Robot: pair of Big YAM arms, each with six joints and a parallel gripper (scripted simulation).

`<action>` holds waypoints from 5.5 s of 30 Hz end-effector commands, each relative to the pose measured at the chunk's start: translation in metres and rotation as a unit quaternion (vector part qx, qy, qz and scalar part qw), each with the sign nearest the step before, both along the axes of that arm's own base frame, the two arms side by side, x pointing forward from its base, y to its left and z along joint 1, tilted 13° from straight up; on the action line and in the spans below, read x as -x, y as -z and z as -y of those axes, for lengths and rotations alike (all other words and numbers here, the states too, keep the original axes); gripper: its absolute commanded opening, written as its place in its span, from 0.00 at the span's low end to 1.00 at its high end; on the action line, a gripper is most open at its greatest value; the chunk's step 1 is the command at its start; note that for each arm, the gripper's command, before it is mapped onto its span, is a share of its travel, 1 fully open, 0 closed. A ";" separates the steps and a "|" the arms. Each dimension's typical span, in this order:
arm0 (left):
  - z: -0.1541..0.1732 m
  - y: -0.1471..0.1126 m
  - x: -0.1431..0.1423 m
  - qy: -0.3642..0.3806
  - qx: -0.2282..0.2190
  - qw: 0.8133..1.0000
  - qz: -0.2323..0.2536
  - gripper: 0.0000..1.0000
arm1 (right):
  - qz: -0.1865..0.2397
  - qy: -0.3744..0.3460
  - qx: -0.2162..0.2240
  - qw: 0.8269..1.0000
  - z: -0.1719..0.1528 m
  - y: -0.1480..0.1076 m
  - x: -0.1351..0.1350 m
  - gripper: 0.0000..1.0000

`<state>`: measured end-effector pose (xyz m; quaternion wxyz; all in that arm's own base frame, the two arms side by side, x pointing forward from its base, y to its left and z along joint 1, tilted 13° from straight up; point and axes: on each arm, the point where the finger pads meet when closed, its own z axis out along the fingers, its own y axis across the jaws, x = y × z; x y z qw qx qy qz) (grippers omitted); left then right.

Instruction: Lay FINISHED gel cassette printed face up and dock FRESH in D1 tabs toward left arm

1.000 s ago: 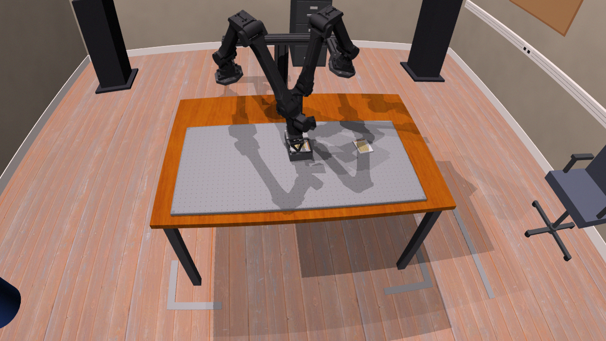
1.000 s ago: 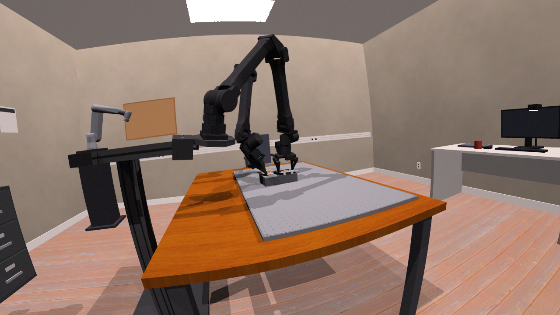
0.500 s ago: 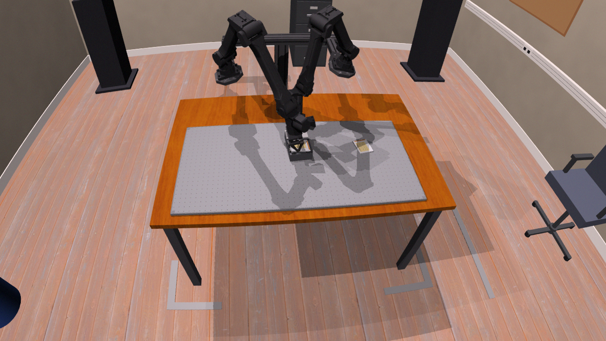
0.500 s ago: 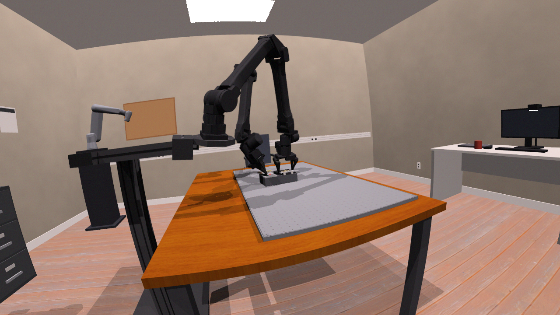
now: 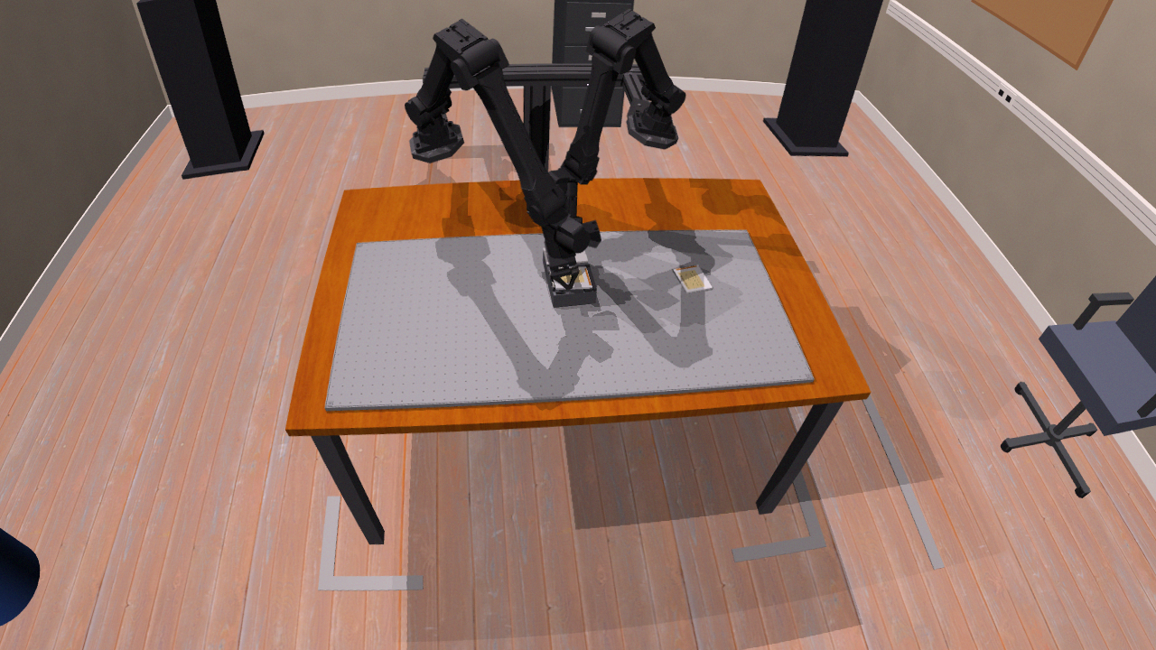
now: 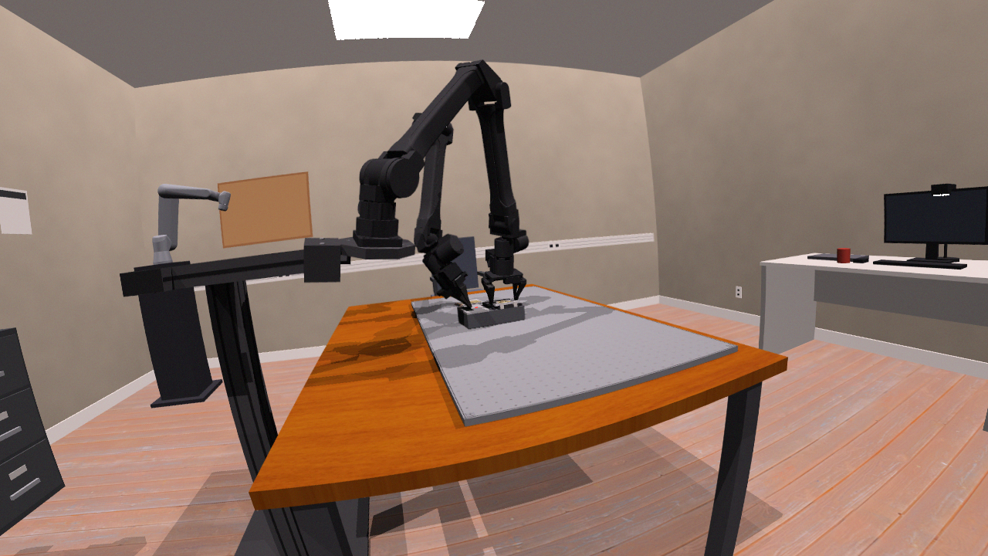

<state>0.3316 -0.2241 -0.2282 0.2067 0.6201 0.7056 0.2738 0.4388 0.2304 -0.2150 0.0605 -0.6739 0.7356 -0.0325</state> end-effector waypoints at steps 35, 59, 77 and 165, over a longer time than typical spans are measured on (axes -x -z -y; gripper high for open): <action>-0.039 0.050 0.026 -0.004 -0.041 0.997 -0.059 0.00 | 0.025 -0.017 -0.049 0.998 -0.014 0.008 -0.012 0.00; -0.039 0.050 0.026 -0.004 -0.041 0.997 -0.059 0.00 | 0.010 -0.006 -0.040 0.999 -0.001 0.003 -0.004 0.00; -0.028 0.036 0.019 0.000 0.001 1.000 0.000 0.00 | 0.010 -0.006 -0.040 0.999 -0.001 0.003 -0.004 0.00; 0.005 -0.011 0.005 0.001 0.004 1.000 0.009 0.00 | 0.010 -0.006 -0.040 0.999 -0.001 0.003 -0.004 0.00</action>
